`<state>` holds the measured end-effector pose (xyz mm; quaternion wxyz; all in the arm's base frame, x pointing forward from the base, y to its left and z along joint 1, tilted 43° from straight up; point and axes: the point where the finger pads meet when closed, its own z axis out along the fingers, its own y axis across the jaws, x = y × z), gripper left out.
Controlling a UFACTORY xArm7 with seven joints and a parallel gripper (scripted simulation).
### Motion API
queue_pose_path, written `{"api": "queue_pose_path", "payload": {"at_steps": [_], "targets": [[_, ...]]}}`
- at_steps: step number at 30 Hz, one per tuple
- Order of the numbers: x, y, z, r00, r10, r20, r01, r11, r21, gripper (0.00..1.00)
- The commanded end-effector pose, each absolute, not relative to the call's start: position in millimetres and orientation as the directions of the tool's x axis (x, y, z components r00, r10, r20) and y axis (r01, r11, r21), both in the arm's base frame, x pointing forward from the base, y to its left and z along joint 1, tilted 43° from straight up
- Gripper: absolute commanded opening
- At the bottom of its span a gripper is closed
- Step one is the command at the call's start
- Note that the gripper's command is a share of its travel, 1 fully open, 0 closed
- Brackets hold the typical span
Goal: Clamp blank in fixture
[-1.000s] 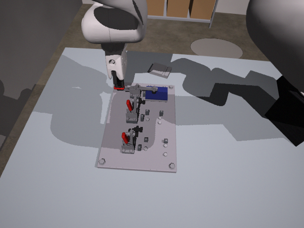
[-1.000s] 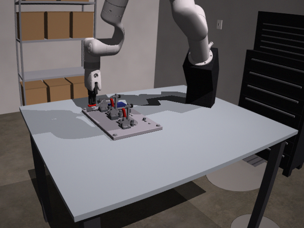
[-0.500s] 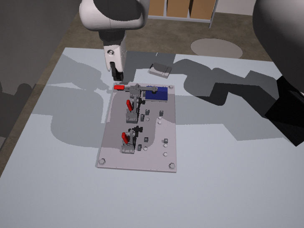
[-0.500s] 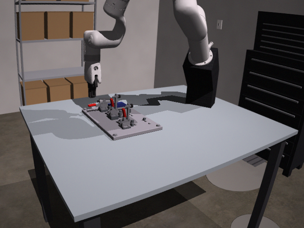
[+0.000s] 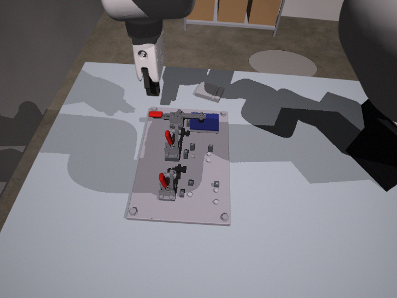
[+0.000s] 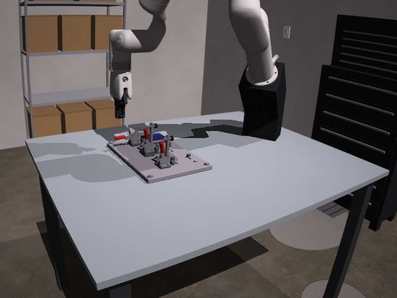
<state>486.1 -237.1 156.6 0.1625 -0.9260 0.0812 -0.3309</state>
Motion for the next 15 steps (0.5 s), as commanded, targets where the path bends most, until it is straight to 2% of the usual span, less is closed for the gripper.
{"api": "queue_pose_path", "payload": {"at_steps": [1, 2, 15], "targets": [[484.8, -238.7, 158.3, 0.767, -0.259, 0.587, -0.044, -0.934, -0.354, 0.0], [484.8, -238.7, 158.3, 0.767, -0.259, 0.587, -0.044, -0.934, -0.354, 1.0], [484.8, -238.7, 158.3, 0.767, -0.259, 0.587, -0.044, -0.934, -0.354, 1.0]]}}
